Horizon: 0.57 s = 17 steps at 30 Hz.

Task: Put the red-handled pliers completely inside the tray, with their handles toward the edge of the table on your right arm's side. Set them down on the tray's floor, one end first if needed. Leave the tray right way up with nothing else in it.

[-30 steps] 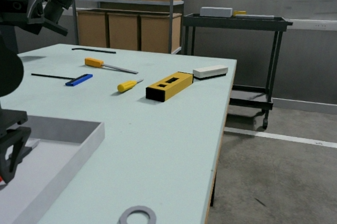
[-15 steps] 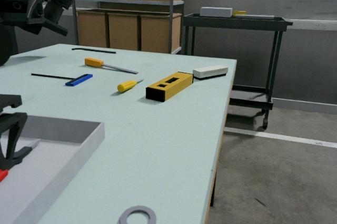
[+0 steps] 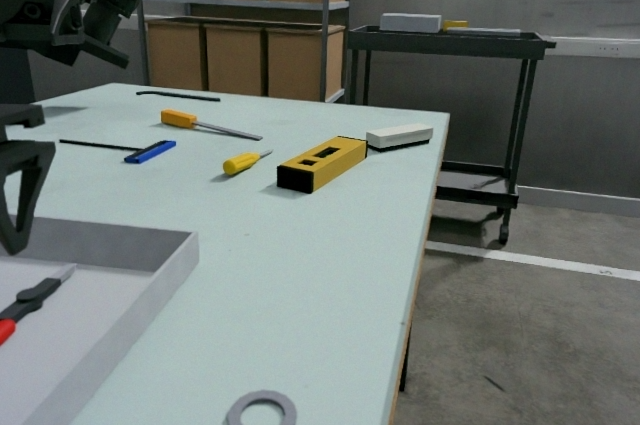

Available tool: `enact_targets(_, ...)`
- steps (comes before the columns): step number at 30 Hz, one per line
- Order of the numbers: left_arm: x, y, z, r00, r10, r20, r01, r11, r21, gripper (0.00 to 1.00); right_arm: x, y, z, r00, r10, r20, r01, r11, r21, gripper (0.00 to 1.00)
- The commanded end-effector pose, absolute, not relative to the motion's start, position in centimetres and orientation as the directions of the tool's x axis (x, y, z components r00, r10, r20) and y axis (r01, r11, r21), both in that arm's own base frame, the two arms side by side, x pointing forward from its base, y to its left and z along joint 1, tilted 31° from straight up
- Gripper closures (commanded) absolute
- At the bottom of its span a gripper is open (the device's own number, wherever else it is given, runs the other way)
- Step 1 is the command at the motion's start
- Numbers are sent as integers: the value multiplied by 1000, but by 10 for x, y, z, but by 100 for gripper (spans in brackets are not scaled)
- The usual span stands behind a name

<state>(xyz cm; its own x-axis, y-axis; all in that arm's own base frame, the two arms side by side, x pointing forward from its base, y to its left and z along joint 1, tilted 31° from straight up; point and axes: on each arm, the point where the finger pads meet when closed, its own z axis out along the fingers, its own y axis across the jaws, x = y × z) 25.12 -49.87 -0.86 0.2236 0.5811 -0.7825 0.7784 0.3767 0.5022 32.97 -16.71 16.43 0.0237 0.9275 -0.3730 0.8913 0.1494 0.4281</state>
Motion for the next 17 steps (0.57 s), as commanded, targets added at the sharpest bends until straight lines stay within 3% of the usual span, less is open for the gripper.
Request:
enact_targets(1, 249, -517, 19, 260, 504, -824, 765, 413, 494, 35, 320, -164, 157, 17, 934, -358, 917, 129, 378, 35)
enact_targets(17, 249, -517, 19, 260, 504, -824, 765, 413, 494, 35, 319, -165, 157, 19, 934, -358, 917, 127, 378, 35)
